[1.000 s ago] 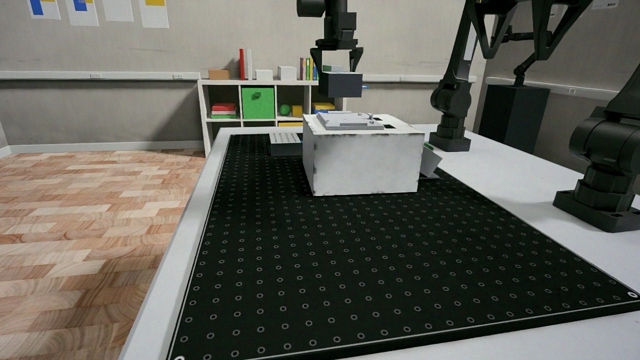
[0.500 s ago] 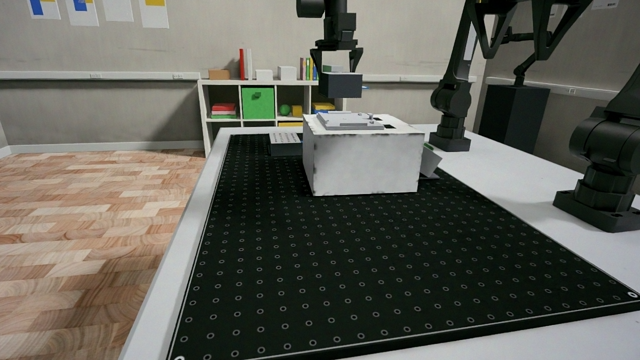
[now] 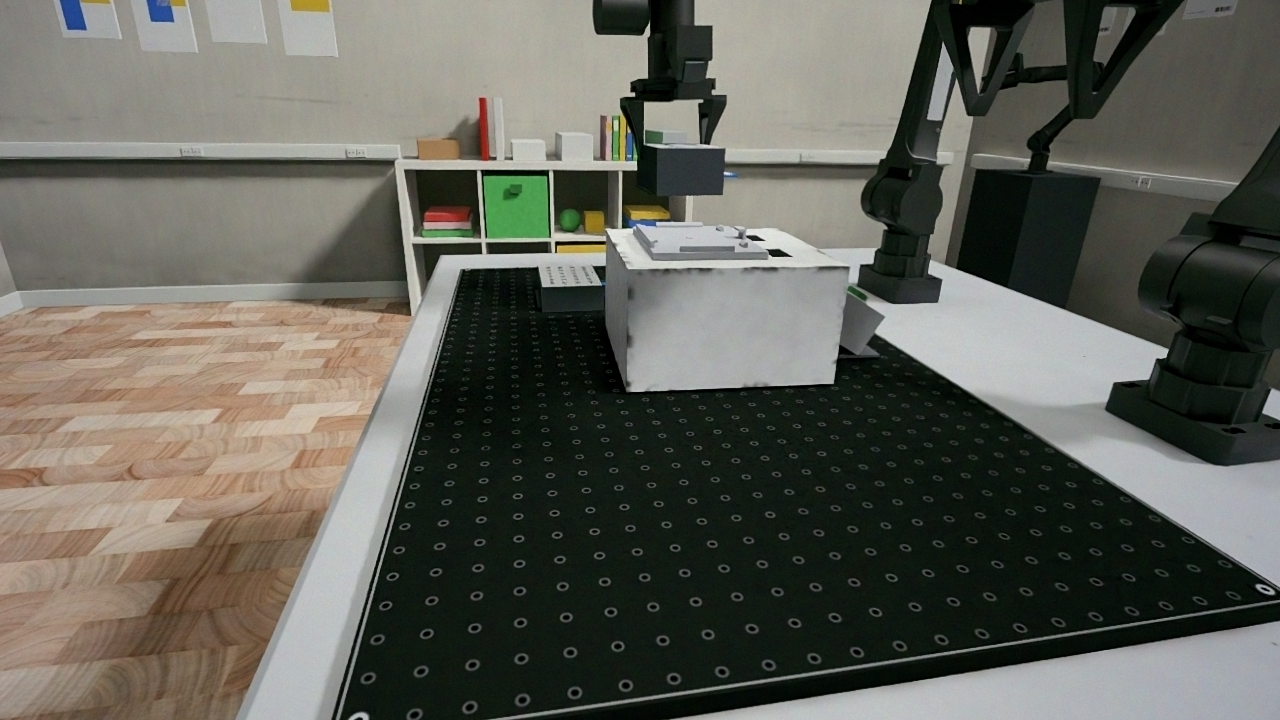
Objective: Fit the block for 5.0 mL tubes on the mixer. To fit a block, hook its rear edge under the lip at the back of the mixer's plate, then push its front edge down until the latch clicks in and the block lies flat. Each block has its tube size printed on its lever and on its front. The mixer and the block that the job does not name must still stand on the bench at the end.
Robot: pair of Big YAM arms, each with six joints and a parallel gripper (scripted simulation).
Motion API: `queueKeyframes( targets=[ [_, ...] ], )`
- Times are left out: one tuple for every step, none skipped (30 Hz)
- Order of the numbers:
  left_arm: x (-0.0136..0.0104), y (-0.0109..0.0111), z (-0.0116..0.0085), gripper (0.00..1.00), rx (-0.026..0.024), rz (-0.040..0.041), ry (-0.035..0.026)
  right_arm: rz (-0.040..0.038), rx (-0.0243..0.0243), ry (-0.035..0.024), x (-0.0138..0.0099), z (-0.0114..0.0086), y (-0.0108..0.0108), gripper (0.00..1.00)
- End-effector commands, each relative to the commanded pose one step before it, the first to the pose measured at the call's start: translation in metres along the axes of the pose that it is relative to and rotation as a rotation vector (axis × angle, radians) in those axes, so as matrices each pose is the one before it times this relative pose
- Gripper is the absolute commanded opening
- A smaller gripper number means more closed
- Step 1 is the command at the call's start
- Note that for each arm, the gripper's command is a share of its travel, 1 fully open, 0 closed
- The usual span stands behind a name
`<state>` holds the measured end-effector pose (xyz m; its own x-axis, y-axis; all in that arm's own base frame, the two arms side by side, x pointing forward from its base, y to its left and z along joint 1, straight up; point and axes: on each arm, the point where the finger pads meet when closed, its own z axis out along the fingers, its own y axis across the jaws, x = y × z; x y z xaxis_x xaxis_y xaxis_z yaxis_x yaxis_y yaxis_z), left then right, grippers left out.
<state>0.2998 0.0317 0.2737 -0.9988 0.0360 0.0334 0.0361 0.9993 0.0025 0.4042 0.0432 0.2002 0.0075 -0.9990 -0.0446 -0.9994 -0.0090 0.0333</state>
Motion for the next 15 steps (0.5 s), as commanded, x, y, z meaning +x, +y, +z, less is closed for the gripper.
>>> queueKeyframes(
  targets=[
    [-0.00952, -0.00142, -0.02354, 1.00, -0.00545, -0.00216, -0.05687, 0.00126, 0.13505, -0.02019, -0.00214, -0.05731, -0.01920, 0.00],
    [0.00000, 0.00000, 0.00000, 1.00, 0.00000, 0.00000, 0.00000, 0.00000, 0.00000, 0.00000, 0.00000, 0.00000, 0.00000, 0.00],
    [0.00000, 0.00000, 0.00000, 1.00, 0.00000, 0.00000, 0.00000, 0.00000, 0.00000, 0.00000, 0.00000, 0.00000, 0.00000, 0.00],
    [0.00117, -0.00016, 0.00204, 1.00, 0.00069, -0.00001, 0.00544, 0.00016, -0.00467, 0.00039, 0.00008, 0.00198, -0.00041, 0.00],
    [0.00088, -0.00012, 0.00153, 1.00, 0.00052, -0.00002, 0.00412, 0.00012, -0.00391, 0.00033, 0.00007, 0.00167, -0.00035, 0.00],
    [0.00088, -0.00012, 0.00153, 1.00, 0.00052, -0.00002, 0.00412, 0.00012, -0.00391, 0.00033, 0.00007, 0.00167, -0.00035, 0.00],
    [0.00088, -0.00012, 0.00153, 1.00, 0.00052, -0.00002, 0.00412, 0.00012, -0.00391, 0.00033, 0.00007, 0.00167, -0.00035, 0.00],
    [0.00088, -0.00012, 0.00153, 1.00, 0.00052, -0.00002, 0.00412, 0.00012, -0.00391, 0.00033, 0.00007, 0.00167, -0.00035, 0.00],
    [0.00088, -0.00012, 0.00153, 1.00, 0.00052, -0.00002, 0.00412, 0.00012, -0.00391, 0.00033, 0.00007, 0.00167, -0.00035, 0.00],
    [0.00088, -0.00012, 0.00153, 1.00, 0.00052, -0.00002, 0.00412, 0.00012, -0.00391, 0.00033, 0.00007, 0.00167, -0.00035, 0.00],
    [0.00088, -0.00012, 0.00153, 1.00, 0.00052, -0.00002, 0.00412, -0.00005, -0.00093, 0.00010, 0.00002, 0.00042, -0.00010, 0.00],
    [0.00088, -0.00012, 0.00153, 1.00, 0.00052, -0.00002, 0.00412, -0.00011, 0.00012, 0.00001, 0.00000, -0.00002, -0.00001, 0.00],
    [0.00088, -0.00012, 0.00153, 1.00, 0.00052, -0.00002, 0.00412, -0.00012, 0.00017, 0.00001, 0.00000, -0.00004, -0.00001, 0.00],
    [0.00088, -0.00012, 0.00153, 1.00, 0.00052, -0.00002, 0.00412, -0.00012, 0.00023, 0.00001, 0.00000, -0.00006, 0.00000, 0.00],
    [0.00088, -0.00012, 0.00153, 1.00, 0.00052, -0.00002, 0.00412, -0.00012, 0.00029, 0.00000, -0.00001, -0.00009, 0.00000, 0.00]
  ],
)
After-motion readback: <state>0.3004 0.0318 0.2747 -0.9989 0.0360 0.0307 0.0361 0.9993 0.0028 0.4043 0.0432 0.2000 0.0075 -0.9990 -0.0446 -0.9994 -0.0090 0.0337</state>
